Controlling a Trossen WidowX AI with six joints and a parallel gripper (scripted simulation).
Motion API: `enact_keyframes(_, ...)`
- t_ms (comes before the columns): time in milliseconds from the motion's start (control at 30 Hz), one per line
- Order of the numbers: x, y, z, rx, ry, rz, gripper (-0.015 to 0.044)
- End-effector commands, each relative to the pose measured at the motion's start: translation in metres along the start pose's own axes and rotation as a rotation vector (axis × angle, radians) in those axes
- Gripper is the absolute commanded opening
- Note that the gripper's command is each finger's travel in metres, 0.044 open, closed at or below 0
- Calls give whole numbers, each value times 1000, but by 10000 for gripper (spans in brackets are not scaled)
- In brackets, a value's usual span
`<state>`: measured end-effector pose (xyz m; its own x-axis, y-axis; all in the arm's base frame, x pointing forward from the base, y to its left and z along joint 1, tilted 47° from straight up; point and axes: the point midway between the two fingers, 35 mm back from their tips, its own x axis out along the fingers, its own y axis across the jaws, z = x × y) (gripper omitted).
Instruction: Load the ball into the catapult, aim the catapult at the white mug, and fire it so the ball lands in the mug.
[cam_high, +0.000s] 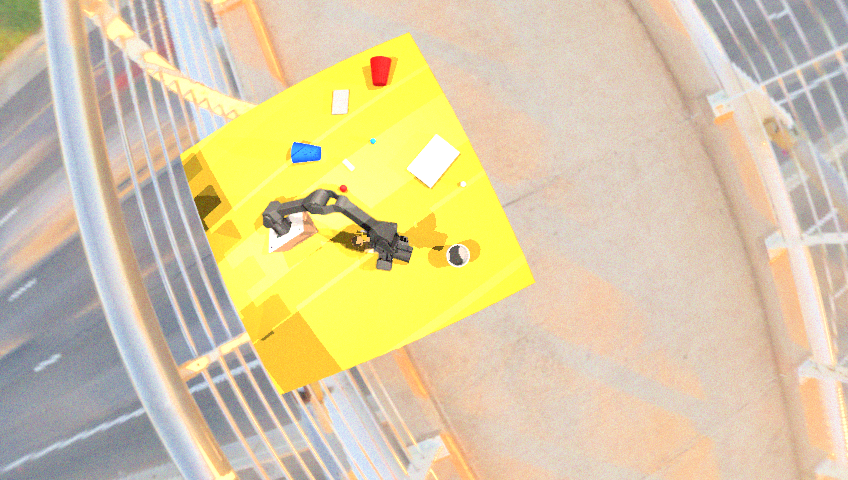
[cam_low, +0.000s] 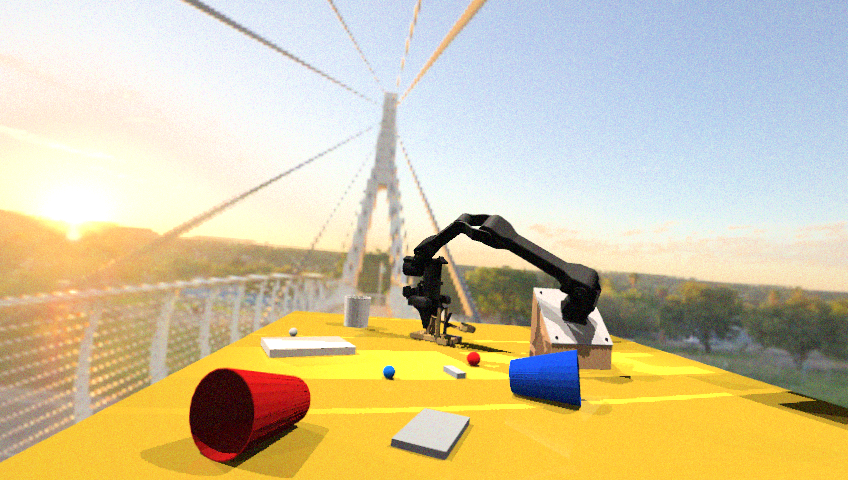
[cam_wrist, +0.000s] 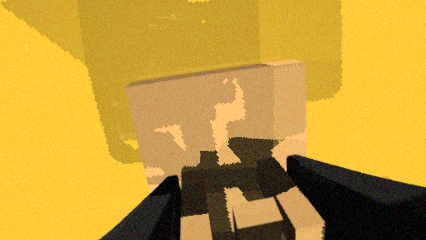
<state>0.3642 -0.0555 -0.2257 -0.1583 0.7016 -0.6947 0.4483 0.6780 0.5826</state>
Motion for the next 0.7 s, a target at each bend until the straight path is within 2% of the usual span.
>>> enact_keyframes(0,-1,0,0,0,-1,1,79)
enact_keyframes(367,-3,0,1,0,-2,0,368)
enact_keyframes(467,-36,-1,4,1,-4,-2,440)
enact_keyframes(600,-93,-2,1,3,-5,-4,440)
enact_keyframes(667,-102,-2,0,3,-4,-4,440)
